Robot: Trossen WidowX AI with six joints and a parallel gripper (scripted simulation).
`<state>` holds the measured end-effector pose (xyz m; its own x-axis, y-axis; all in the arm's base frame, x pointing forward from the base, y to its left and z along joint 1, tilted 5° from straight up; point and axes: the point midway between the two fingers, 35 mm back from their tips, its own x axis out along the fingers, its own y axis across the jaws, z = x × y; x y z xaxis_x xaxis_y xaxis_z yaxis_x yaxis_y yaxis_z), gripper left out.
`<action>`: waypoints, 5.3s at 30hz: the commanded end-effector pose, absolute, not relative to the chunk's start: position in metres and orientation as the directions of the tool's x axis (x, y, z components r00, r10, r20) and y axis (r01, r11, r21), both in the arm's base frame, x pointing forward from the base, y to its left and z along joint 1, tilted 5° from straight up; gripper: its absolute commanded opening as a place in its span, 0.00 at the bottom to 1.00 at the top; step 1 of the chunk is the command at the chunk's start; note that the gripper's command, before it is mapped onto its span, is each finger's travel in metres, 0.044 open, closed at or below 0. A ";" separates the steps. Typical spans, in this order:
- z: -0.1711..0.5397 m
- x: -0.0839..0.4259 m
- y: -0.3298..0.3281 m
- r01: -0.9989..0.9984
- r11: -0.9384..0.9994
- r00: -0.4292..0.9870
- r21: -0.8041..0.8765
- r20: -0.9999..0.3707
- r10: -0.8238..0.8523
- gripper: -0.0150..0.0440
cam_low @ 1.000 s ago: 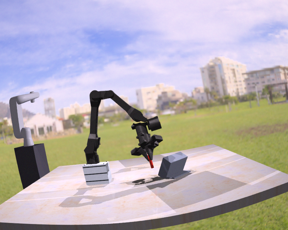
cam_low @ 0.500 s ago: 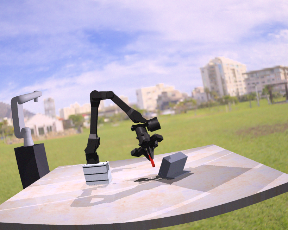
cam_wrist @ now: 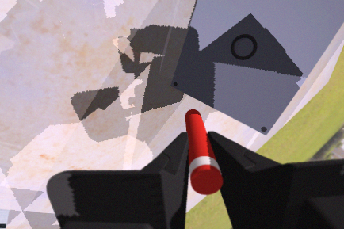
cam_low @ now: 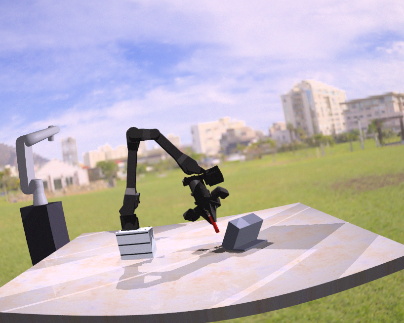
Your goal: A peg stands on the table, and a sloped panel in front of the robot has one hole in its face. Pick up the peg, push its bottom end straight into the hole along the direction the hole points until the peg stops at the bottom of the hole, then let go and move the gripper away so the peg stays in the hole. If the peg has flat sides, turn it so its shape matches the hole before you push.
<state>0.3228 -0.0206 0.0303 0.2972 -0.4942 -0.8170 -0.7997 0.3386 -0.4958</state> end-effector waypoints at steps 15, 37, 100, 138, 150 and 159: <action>0.033 0.323 -0.003 -0.813 0.208 0.372 -0.543 -0.761 -0.532 0.25; 0.039 0.322 0.019 -0.804 0.055 0.466 -0.592 -0.685 -0.559 0.25; 0.027 0.343 0.032 -0.735 -0.187 0.624 -0.652 -0.542 -0.563 0.25; 0.013 0.361 0.016 -0.717 -0.185 0.636 -0.673 -0.521 -0.569 0.25; 0.013 0.361 0.016 -0.717 -0.185 0.636 -0.672 -0.521 -0.569 0.25; 0.010 0.363 0.014 -0.716 -0.185 0.636 -0.673 -0.521 -0.569 0.25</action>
